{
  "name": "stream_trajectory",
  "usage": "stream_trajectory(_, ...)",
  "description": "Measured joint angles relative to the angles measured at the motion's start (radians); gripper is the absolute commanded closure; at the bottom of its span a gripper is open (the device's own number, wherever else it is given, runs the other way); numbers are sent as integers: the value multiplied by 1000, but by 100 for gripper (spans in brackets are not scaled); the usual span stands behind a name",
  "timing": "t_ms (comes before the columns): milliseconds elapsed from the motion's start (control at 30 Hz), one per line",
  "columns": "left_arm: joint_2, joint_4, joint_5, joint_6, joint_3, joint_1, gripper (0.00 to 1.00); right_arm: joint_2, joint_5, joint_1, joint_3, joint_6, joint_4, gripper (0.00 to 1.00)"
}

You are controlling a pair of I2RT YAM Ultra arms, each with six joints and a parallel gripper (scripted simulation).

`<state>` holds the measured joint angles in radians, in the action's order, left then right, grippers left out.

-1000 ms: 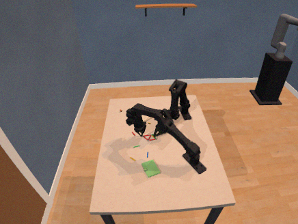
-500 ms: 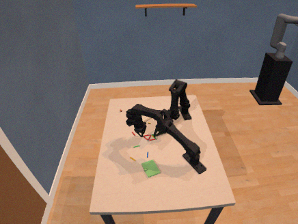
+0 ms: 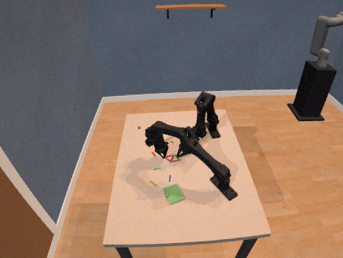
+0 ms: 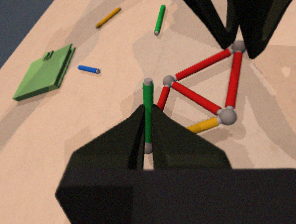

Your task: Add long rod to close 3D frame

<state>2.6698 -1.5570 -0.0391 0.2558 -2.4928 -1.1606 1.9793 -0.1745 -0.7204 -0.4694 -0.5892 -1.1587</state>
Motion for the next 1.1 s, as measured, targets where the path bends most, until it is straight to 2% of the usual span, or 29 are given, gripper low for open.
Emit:
stream_trajectory(33,0,0,0,0,0,0,75,0,0,0,0,0,0,100)
stream_trajectory(67,0,0,0,0,0,0,79,0,0,0,0,0,0,100)
stream_trajectory(133,0,0,0,0,0,0,79,0,0,0,0,0,0,100)
stream_trajectory(167,0,0,0,0,0,0,83,0,0,0,0,0,0,100)
stream_trajectory(233,0,0,0,0,0,0,83,0,0,0,0,0,0,100)
stream_trajectory(700,0,0,0,0,0,0,100,0,0,0,0,0,0,100)
stream_trajectory(1100,-18,10,0,3,36,0,100,0,10,-1,0,0,0,100)
